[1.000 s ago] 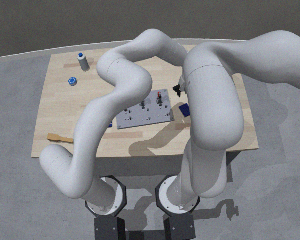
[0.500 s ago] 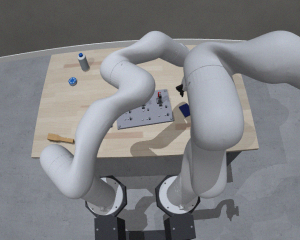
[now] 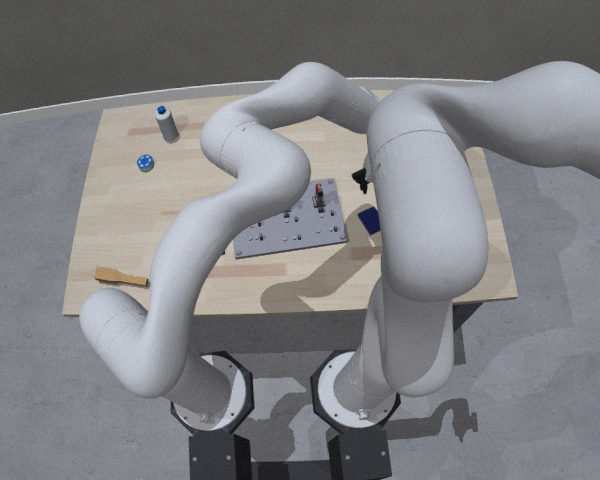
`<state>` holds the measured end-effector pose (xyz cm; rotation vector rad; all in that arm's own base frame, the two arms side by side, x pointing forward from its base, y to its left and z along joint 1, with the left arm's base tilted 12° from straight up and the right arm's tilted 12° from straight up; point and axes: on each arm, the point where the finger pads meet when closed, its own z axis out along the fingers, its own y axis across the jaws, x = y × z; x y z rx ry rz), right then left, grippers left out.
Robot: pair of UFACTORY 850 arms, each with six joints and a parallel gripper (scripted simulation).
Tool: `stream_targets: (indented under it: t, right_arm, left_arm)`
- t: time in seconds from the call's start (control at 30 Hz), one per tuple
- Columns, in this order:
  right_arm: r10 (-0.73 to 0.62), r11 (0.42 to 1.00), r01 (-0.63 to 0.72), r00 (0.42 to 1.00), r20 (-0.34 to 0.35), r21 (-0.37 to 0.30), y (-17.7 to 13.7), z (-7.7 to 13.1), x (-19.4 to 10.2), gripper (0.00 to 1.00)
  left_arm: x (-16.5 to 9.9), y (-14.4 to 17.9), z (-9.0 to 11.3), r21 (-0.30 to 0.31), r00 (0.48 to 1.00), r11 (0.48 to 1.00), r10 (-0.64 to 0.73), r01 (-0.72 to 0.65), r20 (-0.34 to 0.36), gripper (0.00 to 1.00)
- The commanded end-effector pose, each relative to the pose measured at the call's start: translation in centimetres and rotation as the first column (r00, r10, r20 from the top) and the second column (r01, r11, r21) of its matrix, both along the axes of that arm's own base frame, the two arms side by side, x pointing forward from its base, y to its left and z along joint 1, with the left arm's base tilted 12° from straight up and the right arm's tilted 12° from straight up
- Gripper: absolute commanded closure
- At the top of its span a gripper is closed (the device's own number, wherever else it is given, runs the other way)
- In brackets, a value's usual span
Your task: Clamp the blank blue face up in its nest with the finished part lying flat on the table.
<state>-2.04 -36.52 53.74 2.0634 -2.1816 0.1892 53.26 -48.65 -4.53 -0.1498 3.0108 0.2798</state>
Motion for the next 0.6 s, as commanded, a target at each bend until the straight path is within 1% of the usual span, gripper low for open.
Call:
stream_targets:
  t: [0.0,0.1,0.17,0.43,0.57]
  right_arm:
    - [0.000,1.000,0.000,1.000,0.000,-0.002,-0.02,0.09,0.00,0.00]
    - [0.000,1.000,0.000,1.000,0.000,-0.002,-0.02,0.09,0.00,0.00]
    - [0.000,1.000,0.000,1.000,0.000,-0.002,-0.02,0.09,0.00,0.00]
    - [0.000,1.000,0.000,1.000,0.000,-0.002,-0.02,0.09,0.00,0.00]
    - [0.000,1.000,0.000,1.000,0.000,-0.002,-0.02,0.09,0.00,0.00]
  left_arm:
    - [0.08,-0.12,0.15,-0.003,1.000,1.000,0.007,-0.007,0.003,0.00]
    - [0.08,-0.12,0.15,-0.007,0.999,0.999,0.044,-0.044,0.010,0.00]
    - [0.08,-0.12,0.15,-0.007,0.999,0.999,0.044,-0.044,0.010,0.00]
    - [0.08,-0.12,0.15,-0.031,0.973,0.974,0.225,-0.224,0.042,0.00]
    - [0.08,-0.12,0.15,-0.038,0.963,0.964,0.266,-0.264,0.049,0.00]
